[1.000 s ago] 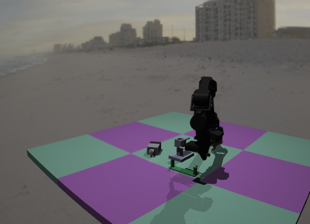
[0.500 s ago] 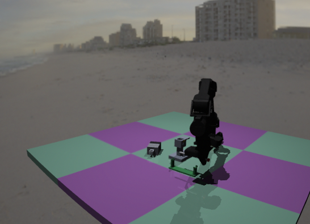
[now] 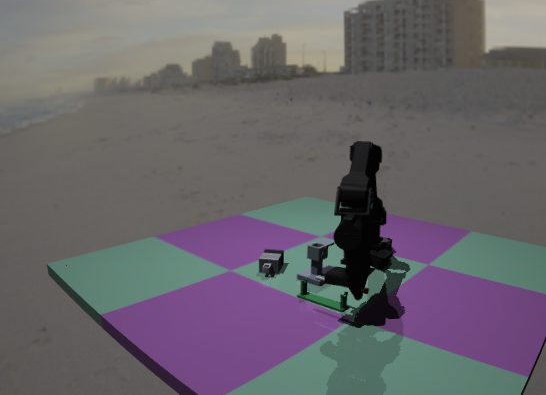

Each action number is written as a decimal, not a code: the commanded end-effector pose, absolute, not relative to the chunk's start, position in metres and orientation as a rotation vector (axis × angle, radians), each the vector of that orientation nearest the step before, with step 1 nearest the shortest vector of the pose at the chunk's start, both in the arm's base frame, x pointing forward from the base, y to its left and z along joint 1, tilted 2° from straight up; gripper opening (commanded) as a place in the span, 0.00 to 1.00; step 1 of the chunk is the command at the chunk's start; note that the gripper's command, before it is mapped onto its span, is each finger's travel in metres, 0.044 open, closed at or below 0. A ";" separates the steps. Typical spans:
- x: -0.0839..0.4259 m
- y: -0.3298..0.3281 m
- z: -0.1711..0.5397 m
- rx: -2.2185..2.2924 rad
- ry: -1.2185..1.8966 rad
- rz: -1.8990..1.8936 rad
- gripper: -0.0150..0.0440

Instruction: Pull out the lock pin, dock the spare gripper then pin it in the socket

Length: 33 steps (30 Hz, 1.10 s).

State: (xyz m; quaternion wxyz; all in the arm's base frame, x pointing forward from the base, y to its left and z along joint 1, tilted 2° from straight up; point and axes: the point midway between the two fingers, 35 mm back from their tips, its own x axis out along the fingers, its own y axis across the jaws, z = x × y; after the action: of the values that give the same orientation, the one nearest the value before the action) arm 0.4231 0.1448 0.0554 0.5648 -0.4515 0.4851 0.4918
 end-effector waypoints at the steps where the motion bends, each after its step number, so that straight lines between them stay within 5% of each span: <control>1: 0.422 0.144 0.048 -1.065 1.142 1.162 0.25; 33: 0.423 0.144 0.037 -1.067 1.136 1.159 0.25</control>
State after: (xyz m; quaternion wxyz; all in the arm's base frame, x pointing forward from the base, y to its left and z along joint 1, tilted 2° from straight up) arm 0.4224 0.1440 0.0377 0.5652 -0.4519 0.4845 0.4915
